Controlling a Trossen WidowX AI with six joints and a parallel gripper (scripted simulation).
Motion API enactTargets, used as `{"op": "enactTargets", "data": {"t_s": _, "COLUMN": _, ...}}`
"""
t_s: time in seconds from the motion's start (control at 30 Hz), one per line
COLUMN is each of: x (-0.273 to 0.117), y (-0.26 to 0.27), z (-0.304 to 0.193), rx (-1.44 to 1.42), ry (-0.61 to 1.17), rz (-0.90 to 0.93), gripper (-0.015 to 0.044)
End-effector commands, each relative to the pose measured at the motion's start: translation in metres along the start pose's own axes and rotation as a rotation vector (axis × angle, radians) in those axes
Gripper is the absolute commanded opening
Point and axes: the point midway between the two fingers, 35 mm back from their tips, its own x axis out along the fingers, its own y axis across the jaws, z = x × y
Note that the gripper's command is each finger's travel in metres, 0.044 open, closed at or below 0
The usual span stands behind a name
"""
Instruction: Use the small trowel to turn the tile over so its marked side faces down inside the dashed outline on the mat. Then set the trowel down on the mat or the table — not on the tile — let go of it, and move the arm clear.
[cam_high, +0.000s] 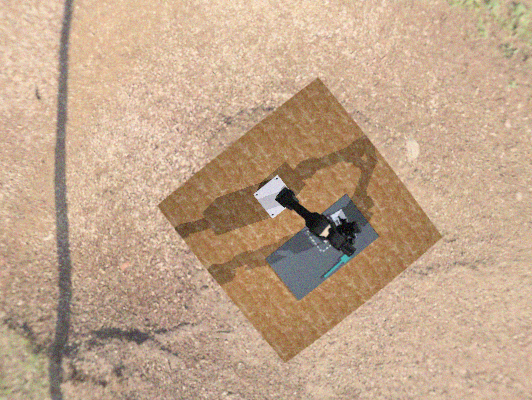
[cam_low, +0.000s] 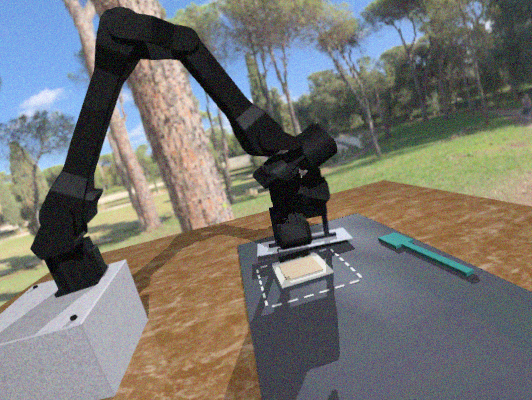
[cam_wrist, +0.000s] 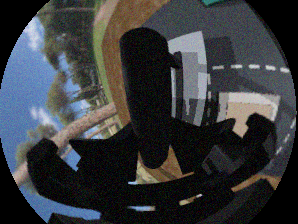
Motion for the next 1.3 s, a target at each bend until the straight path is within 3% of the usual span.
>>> {"op": "enactTargets", "data": {"t_s": 0.0, "x": 0.002, "y": 0.0, "z": 0.002, "rx": -0.016, "ry": -0.006, "rz": 0.015, "gripper": 0.0}}
{"op": "enactTargets", "data": {"t_s": 0.3, "x": 0.01, "y": -0.01, "z": 0.002, "rx": -0.016, "ry": -0.006, "rz": 0.014, "gripper": 0.0}}
{"op": "enactTargets", "data": {"t_s": 0.7, "x": 0.01, "y": -0.01, "z": 0.002, "rx": -0.016, "ry": -0.006, "rz": 0.014, "gripper": 0.03}}
{"op": "enactTargets", "data": {"t_s": 1.0, "x": 0.009, "y": -0.01, "z": 0.002, "rx": -0.016, "ry": -0.005, "rz": 0.014, "gripper": 0.03}}
{"op": "enactTargets", "data": {"t_s": 1.27, "x": -0.04, "y": -0.012, "z": 0.003, "rx": -0.011, "ry": -0.003, "rz": 0.008, "gripper": 0.03}}
